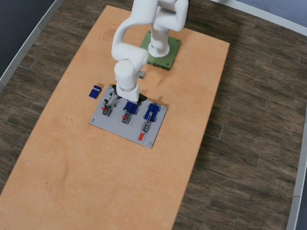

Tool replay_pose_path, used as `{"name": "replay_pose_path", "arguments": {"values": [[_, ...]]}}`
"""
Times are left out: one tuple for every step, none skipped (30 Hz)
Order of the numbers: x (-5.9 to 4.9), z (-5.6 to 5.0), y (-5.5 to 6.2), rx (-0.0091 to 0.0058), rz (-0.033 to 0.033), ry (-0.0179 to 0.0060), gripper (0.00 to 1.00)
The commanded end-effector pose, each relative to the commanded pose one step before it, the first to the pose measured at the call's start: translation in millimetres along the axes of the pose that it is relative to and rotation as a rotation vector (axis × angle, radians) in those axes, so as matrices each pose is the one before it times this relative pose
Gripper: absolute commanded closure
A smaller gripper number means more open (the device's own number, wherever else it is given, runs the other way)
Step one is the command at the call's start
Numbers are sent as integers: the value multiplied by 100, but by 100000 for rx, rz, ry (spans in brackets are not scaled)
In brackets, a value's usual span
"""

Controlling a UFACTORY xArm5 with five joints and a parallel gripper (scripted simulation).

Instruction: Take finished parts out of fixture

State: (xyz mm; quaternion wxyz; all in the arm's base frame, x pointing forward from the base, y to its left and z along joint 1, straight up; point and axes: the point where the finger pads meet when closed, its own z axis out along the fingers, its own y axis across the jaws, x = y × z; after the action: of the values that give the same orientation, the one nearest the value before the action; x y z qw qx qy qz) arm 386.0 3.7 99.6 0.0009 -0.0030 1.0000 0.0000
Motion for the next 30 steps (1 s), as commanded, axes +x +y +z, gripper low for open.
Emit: {"name": "replay_pose_path", "arguments": {"values": [[-102, -1, 0, -3, -1, -310, 0], [0, 77, 0, 0, 0, 0, 0], [0, 101, -1, 0, 0, 0, 0], [1, 125, -1, 0, 0, 0, 0], [0, 149, -1, 0, 0, 0, 0], [0, 173, -1, 0, 0, 0, 0], [1, 196, -1, 0, 0, 0, 0], [-1, 217, -1, 0, 0, 0, 0], [1, 235, -1, 0, 0, 0, 0], [-1, 252, -1, 0, 0, 0, 0], [0, 265, -1, 0, 0, 0, 0], [0, 275, -1, 0, 0, 0, 0], [0, 282, -1, 0, 0, 0, 0], [0, 0, 0, 0, 0, 0, 0], [0, 0, 0, 0, 0, 0, 0], [1, 285, -1, 0, 0, 0, 0], [-1, 285, -1, 0, 0, 0, 0], [0, 282, -1, 0, 0, 0, 0], [0, 275, -1, 0, 0, 0, 0], [0, 265, -1, 0, 0, 0, 0], [1, 251, -1, 0, 0, 0, 0], [-1, 236, -1, 0, 0, 0, 0], [1, 217, -1, 0, 0, 0, 0], [-1, 196, -1, 0, 0, 0, 0], [0, 173, -1, 0, 0, 0, 0], [0, 149, -1, 0, 0, 0, 0], [-1, 125, -1, 0, 0, 0, 0], [0, 101, -1, 0, 0, 0, 0], [0, 77, 0, 0, 0, 0, 0], [0, 55, 0, 0, 0, 0, 0]]}}
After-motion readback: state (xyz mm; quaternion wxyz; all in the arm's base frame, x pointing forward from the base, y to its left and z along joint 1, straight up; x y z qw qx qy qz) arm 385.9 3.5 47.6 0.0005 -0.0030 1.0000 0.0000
